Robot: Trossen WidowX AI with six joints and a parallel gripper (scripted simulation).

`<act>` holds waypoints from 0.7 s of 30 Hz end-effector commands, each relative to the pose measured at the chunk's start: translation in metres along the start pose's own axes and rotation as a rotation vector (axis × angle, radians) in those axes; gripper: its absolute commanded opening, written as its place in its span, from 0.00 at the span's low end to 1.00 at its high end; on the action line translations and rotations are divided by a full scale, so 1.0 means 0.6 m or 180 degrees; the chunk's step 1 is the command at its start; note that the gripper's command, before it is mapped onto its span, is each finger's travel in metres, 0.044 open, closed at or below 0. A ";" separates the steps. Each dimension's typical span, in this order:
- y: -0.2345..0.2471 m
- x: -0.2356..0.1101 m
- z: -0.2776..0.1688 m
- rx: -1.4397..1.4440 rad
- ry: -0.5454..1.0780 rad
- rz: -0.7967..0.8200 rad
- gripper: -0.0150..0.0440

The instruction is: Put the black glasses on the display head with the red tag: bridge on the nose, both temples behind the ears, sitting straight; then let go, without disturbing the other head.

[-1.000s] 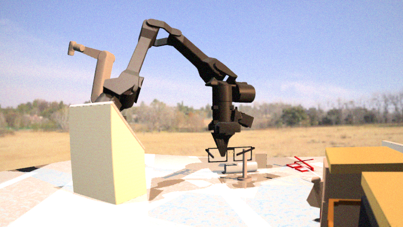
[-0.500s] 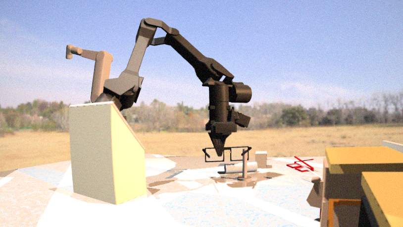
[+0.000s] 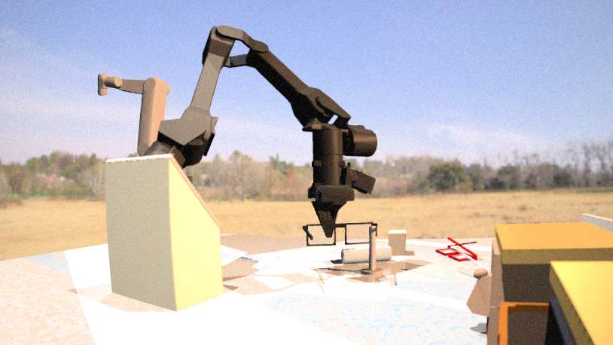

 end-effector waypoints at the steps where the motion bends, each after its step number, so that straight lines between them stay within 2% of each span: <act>1: 0.005 -0.001 -0.006 0.0000 -0.0004 0.0000 0.25; 21: 0.015 -0.001 -0.025 0.0002 -0.0003 0.0002 0.25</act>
Point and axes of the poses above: the point midway between the two fingers, 35 mm back from their tips, its own x axis out along the fingers, its own y axis across the jaws, z = x × y, the point moved 3 cm from there along -x, back along the fingers, and after that the axes turned 15 degrees about -x, right-handed, at the moved point
